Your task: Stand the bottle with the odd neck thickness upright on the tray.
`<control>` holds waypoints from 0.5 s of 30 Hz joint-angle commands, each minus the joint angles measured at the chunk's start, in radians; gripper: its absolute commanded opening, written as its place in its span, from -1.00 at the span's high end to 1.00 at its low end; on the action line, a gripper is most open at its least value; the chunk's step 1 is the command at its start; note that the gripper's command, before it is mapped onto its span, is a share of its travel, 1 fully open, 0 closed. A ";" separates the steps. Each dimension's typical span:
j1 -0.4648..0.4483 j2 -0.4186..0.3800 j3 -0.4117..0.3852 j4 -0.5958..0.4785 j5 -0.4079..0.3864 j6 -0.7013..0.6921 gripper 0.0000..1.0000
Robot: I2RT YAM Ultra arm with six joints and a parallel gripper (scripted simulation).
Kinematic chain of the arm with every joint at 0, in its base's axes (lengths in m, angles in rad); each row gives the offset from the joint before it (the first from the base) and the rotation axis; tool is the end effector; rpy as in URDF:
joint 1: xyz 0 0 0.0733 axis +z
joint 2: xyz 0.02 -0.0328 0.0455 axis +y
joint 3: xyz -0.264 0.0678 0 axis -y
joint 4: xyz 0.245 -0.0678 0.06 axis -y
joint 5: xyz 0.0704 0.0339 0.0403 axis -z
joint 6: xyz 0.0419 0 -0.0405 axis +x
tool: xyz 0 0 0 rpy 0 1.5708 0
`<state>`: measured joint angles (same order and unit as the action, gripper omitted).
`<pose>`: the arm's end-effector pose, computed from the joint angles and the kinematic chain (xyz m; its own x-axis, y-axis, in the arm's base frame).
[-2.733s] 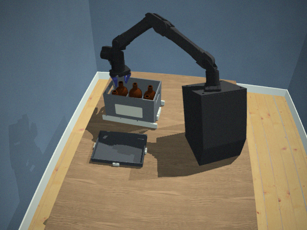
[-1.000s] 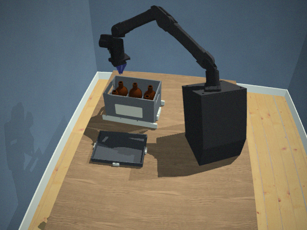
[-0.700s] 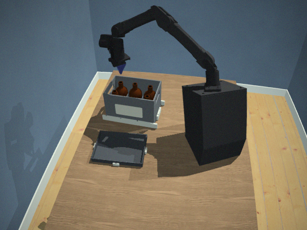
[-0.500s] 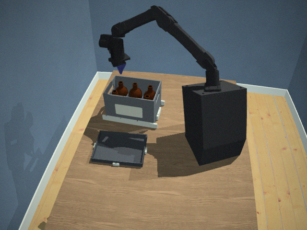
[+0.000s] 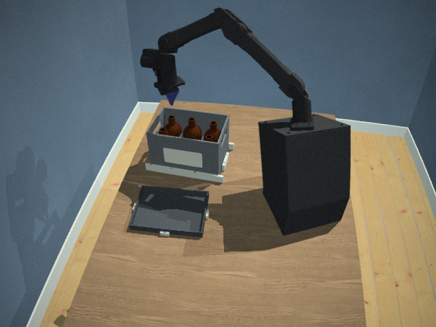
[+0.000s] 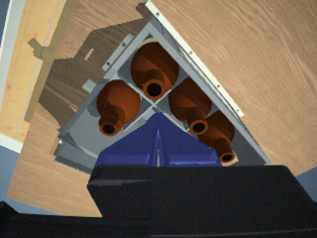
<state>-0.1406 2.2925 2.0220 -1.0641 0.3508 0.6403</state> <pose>0.4655 -0.0793 0.2026 -0.6458 0.6580 -0.3873 0.7445 0.6552 -0.1281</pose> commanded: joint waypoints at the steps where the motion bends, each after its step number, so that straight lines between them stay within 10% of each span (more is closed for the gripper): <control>1: 0.024 -0.036 0.031 -0.012 0.010 0.004 1.00; 15: 0.087 0.013 -0.027 0.021 0.023 0.072 1.00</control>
<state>-0.1310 2.2944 2.0193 -1.0603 0.3603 0.6601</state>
